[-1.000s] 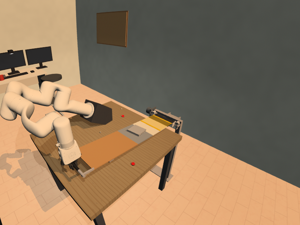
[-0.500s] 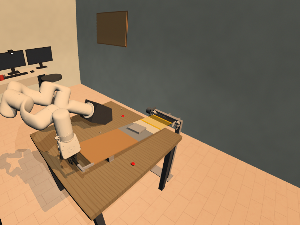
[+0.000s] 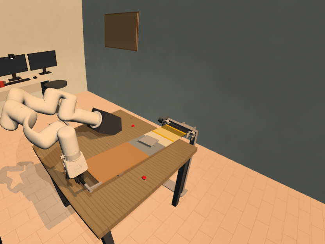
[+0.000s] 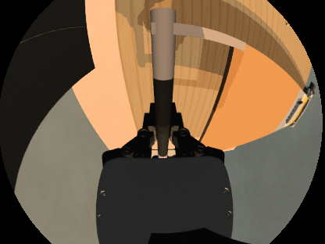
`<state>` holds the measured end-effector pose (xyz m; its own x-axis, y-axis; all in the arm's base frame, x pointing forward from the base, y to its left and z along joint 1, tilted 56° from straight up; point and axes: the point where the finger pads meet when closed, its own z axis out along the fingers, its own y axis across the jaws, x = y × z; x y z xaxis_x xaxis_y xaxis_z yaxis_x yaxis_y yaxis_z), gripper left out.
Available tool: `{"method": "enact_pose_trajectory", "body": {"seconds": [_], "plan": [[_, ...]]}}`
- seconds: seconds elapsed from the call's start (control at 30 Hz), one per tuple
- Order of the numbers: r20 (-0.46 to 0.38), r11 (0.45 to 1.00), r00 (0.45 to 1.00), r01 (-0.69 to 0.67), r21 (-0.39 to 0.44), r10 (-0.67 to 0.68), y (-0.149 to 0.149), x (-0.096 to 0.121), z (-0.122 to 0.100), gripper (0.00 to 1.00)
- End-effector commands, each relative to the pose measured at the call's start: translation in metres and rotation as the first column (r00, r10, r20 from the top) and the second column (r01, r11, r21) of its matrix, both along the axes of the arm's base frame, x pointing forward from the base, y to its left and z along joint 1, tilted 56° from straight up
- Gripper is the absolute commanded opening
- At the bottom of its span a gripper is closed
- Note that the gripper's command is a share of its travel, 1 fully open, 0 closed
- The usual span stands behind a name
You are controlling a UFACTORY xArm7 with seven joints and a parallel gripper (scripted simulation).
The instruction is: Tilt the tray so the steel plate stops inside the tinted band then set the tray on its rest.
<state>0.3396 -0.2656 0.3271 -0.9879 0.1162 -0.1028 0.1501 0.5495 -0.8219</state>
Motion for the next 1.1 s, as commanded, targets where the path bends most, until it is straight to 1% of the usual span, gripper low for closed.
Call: {"method": "enact_pose_trajectory", "body": {"seconds": [0.0, 0.33, 0.4, 0.5, 0.53, 0.57, 0.6, 0.7, 0.93, 1.07], "plan": [[0.002, 1.000, 1.000, -0.004, -0.001, 0.004, 0.000, 0.002, 0.001, 0.00], [0.002, 1.000, 1.000, -0.004, -0.001, 0.004, 0.001, 0.002, 0.001, 0.00], [0.002, 1.000, 1.000, -0.004, -0.001, 0.004, 0.018, 0.003, 0.009, 0.00], [0.002, 1.000, 1.000, -0.004, -0.001, 0.004, 0.054, 0.005, 0.026, 0.00], [0.002, 1.000, 1.000, -0.004, -0.001, 0.004, 0.058, 0.005, 0.028, 0.00], [0.002, 1.000, 1.000, -0.004, -0.001, 0.004, 0.054, 0.005, 0.026, 0.00], [0.002, 1.000, 1.000, -0.004, -0.001, 0.004, 0.044, 0.004, 0.022, 0.00], [0.002, 1.000, 1.000, -0.004, -0.001, 0.004, 0.008, 0.002, 0.005, 0.00], [0.002, 1.000, 1.000, -0.004, -0.001, 0.004, 0.001, 0.002, 0.001, 0.00], [0.002, 1.000, 1.000, -0.004, -0.001, 0.004, 0.001, 0.002, 0.001, 0.00]]}}
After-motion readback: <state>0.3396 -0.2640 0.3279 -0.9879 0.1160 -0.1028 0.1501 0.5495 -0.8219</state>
